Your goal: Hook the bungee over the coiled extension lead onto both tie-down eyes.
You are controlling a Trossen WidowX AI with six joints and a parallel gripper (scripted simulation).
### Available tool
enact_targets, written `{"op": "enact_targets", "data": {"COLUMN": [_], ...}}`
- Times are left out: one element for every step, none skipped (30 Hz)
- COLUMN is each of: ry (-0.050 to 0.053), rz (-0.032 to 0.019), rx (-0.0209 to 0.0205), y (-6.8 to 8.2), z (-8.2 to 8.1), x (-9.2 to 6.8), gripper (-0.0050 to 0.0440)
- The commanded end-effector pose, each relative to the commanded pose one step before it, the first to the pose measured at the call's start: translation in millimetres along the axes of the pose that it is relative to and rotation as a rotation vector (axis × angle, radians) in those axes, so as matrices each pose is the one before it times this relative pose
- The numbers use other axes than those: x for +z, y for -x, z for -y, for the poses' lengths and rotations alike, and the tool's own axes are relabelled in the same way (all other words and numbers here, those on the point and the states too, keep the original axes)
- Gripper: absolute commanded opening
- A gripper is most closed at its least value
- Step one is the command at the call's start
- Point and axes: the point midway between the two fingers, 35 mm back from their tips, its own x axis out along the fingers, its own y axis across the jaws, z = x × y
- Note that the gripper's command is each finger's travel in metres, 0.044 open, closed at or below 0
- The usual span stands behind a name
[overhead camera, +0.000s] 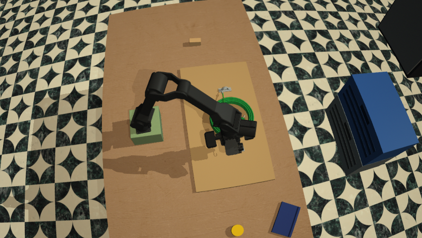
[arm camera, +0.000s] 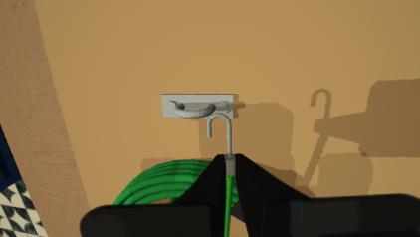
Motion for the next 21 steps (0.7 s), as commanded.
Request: {"op": "enact_targets", "data": {"ry": [-0.0131, 0.0000, 0.0000, 0.0000, 0.0000, 0.0000, 0.0000, 0.0000, 0.0000, 0.0000, 0.0000, 0.0000, 0.0000, 0.0018, 0.0018, 0.0000, 0.0000, 0.0018, 0.0018, 0.0018, 0.0018], "rz": [0.03533, 0.00000, 0.00000, 0.00000, 0.00000, 0.00000, 0.00000, 0.00000, 0.00000, 0.00000, 0.00000, 0.00000, 0.00000, -0.00316, -0.00316, 0.00000, 0.00000, -0.00316, -0.00315, -0.00315, -0.00315], "rx": [0.02844, 0.00000, 0.00000, 0.00000, 0.00000, 0.00000, 0.00000, 0.00000, 0.00000, 0.00000, 0.00000, 0.00000, 0.00000, -0.00034, -0.00035, 0.00000, 0.00000, -0.00036, -0.00037, -0.00038, -0.00039], "y": [8.32, 0.00, 0.00, 0.00, 0.00, 0.00, 0.00, 0.00, 0.00, 0.00, 0.00, 0.00, 0.00, 0.00, -0.01, 0.00, 0.00, -0.01, -0.01, -0.02, -0.02], "z": [-6.51, 0.00, 0.00, 0.00, 0.00, 0.00, 0.00, 0.00, 0.00, 0.00, 0.00, 0.00, 0.00, 0.12, 0.13, 0.00, 0.00, 0.13, 0.13, 0.14, 0.14], "x": [13.62, 0.00, 0.00, 0.00, 0.00, 0.00, 0.00, 0.00, 0.00, 0.00, 0.00, 0.00, 0.00, -1.48, -1.48, 0.00, 0.00, -1.48, -1.48, -1.48, -1.48], "gripper": [-0.0050, -0.0050, -0.0050, -0.0050, -0.0050, -0.0050, -0.0050, -0.0050, -0.0050, -0.0050, -0.0050, -0.0050, -0.0050, -0.0050, -0.0050, -0.0050, -0.0050, -0.0050, -0.0050, -0.0050, -0.0050]}}
